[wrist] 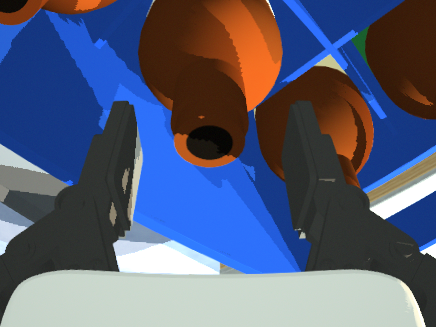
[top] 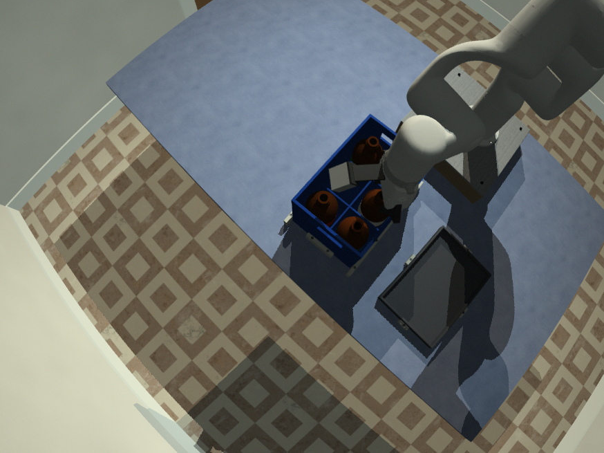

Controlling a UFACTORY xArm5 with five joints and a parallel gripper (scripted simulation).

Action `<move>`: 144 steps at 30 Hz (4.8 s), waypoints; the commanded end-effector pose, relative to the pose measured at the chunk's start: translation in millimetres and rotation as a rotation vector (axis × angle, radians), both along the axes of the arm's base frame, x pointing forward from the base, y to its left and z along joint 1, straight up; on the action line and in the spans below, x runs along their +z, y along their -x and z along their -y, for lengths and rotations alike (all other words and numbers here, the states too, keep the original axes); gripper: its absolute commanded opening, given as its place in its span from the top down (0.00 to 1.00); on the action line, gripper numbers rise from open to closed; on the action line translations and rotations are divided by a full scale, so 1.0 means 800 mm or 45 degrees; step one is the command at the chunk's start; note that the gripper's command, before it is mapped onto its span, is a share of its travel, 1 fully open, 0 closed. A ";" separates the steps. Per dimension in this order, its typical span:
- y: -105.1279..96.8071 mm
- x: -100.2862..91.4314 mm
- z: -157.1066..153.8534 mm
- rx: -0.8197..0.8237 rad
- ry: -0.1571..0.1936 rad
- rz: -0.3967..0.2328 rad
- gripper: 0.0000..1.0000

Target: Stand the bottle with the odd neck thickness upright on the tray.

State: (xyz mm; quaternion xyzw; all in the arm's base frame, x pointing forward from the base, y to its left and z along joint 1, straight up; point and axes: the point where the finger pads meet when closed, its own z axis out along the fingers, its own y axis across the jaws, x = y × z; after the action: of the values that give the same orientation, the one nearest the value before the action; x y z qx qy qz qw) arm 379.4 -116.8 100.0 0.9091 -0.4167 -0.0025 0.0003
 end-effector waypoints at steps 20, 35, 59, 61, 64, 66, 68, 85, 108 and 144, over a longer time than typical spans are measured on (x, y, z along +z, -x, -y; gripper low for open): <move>-0.002 -0.014 0.000 0.000 0.001 0.005 0.35; -0.002 -0.014 0.000 0.000 0.001 0.005 1.00; -0.002 -0.014 0.000 0.000 0.001 0.005 1.00; -0.002 -0.014 0.000 0.000 0.001 0.005 1.00; -0.002 -0.014 0.000 0.000 0.001 0.005 1.00; -0.002 -0.014 0.000 0.000 0.001 0.005 1.00; -0.002 -0.014 0.000 0.000 0.001 0.005 1.00; -0.002 -0.014 0.000 0.000 0.001 0.005 0.35; -0.002 -0.014 0.000 0.000 0.001 0.005 0.35; -0.001 0.057 0.001 0.000 0.001 0.005 0.35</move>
State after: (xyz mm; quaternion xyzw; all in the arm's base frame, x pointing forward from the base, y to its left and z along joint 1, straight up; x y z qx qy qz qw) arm 379.2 -116.8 136.7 0.9091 -0.4167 -0.0028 0.0004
